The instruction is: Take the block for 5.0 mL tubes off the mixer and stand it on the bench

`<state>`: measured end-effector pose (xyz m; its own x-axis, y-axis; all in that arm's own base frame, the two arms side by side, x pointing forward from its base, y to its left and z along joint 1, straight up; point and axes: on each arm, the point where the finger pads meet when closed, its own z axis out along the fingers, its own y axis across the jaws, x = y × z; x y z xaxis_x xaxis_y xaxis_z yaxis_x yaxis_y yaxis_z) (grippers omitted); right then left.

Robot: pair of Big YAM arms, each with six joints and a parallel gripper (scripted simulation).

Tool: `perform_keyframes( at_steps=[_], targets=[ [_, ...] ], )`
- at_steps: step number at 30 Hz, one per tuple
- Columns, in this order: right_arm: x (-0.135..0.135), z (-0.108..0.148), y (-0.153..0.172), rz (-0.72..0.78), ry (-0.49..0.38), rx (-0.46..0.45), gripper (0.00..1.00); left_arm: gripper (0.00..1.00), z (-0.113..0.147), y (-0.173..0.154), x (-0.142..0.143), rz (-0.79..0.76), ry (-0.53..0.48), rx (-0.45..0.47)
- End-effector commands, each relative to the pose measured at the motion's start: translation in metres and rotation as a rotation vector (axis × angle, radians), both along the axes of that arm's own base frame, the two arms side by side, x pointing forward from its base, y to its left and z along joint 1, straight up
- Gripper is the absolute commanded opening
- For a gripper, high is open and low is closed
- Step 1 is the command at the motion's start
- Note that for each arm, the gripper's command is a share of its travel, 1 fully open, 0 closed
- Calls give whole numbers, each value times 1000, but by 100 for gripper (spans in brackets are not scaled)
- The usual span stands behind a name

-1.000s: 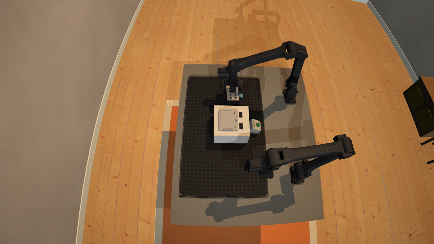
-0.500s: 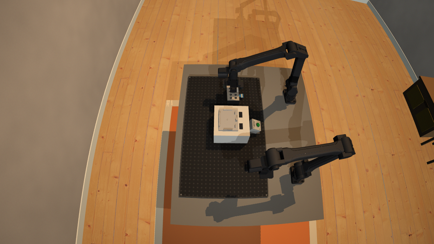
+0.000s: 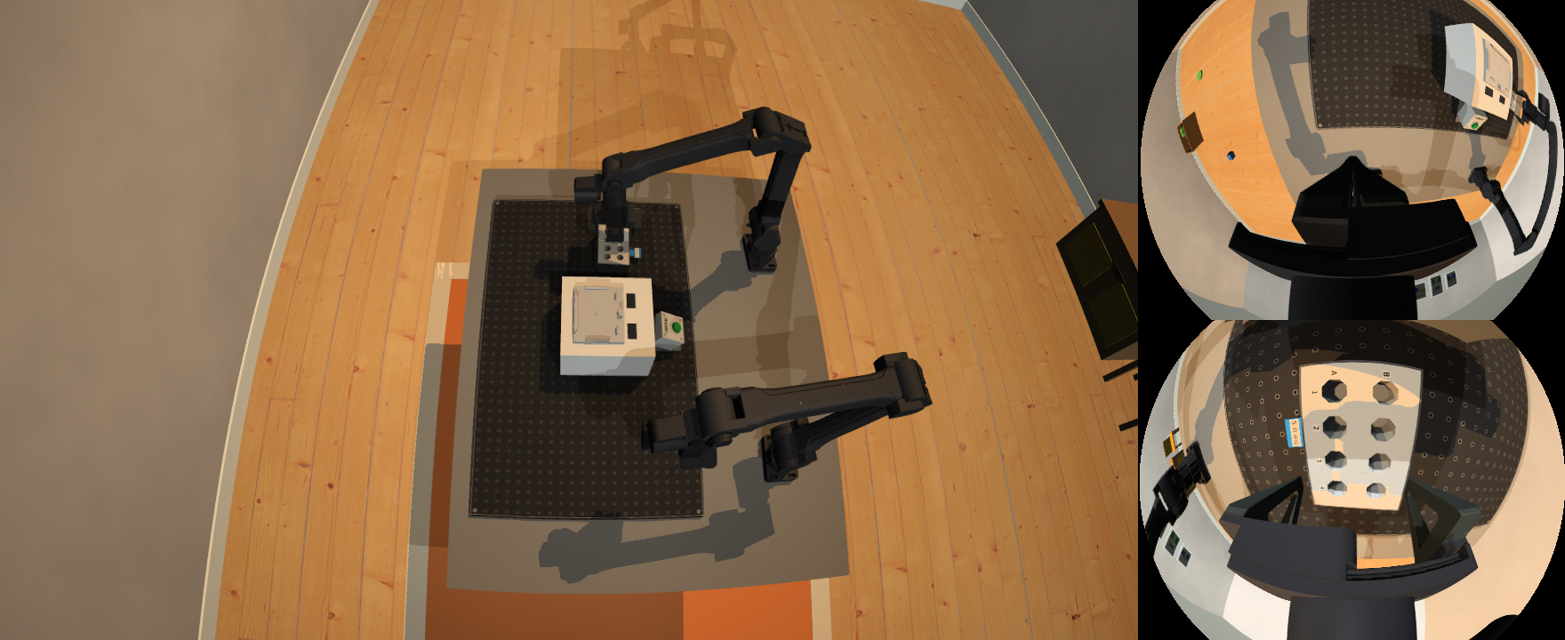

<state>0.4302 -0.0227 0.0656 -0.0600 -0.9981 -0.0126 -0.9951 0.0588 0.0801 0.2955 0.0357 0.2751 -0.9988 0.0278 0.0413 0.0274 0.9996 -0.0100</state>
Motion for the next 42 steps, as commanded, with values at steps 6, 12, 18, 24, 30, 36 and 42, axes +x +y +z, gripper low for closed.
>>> perform_keyframes(
  at_steps=[6, 12, 18, 24, 30, 36, 42],
  targets=[
    [24, 52, 3, 0, -89, -2, 100, 0, 8, -2, 4, -2, -43, 5],
    [28, 41, 2, 0, -83, -2, 100, 0, 8, -2, 4, -2, -44, 5],
    [21, 23, -3, -13, -51, -1, 100, 0, 8, -2, 4, -2, -44, 5],
    [13, 18, -4, -17, -28, 0, 100, 0, 8, -2, 3, -2, -40, 5],
    [1, 13, -3, -18, 12, 1, 100, 0, 8, -3, -3, -2, -19, 2],
    [13, 45, -4, -17, -43, -2, 100, 0, 8, -3, -4, -2, -14, 2],
    [22, 66, -4, -17, -84, -5, 100, 0, 8, -3, -2, -2, -21, 3]
  ],
)
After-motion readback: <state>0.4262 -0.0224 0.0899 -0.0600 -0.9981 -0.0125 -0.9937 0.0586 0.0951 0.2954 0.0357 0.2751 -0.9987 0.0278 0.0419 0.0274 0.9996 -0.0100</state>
